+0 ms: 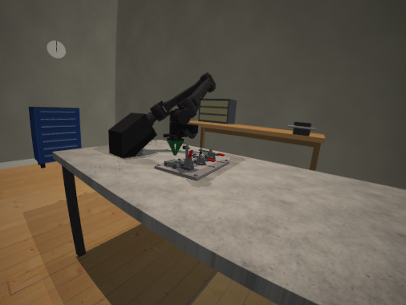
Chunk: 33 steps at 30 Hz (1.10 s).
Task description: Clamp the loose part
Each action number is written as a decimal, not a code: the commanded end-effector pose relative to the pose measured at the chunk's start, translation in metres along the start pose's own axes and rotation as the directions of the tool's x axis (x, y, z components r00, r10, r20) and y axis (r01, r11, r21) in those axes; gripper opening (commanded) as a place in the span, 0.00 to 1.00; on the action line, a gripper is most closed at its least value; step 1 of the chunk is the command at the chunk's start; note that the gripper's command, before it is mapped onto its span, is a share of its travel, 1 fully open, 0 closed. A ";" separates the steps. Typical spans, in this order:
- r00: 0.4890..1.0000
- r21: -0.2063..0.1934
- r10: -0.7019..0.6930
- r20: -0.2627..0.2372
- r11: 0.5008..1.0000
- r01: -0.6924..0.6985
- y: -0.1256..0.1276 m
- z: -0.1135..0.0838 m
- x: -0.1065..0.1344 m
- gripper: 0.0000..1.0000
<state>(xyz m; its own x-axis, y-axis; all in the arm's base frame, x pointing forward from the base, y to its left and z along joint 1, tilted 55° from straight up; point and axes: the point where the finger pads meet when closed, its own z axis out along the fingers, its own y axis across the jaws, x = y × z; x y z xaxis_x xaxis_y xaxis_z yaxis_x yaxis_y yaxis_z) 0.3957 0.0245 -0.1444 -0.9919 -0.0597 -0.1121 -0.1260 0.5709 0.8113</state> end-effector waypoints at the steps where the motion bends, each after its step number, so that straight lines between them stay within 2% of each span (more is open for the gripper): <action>1: 1.000 -0.005 0.026 0.001 1.000 -0.026 -0.001 0.002 0.007 0.00; 10: 1.000 0.011 -0.006 0.029 1.000 0.006 -0.002 -0.011 0.013 0.00; 20: 1.000 0.012 -0.006 0.028 1.000 0.005 -0.002 -0.010 0.045 0.00; 22: 1.000 0.012 -0.006 0.028 1.000 0.005 -0.002 -0.010 0.045 0.00; 23: 1.000 0.006 -0.026 -0.001 1.000 0.026 0.005 0.001 0.047 0.00; 26: 1.000 0.010 -0.007 0.022 1.000 0.007 -0.001 -0.007 0.053 0.00; 33: 1.000 0.003 -0.005 0.008 1.000 0.005 0.000 -0.002 0.058 0.00</action>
<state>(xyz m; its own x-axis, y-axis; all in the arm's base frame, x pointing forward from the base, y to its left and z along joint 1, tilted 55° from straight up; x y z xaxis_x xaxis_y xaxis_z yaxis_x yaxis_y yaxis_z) 0.3383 0.0228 -0.1510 -0.9938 -0.0528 -0.0976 -0.1103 0.5677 0.8158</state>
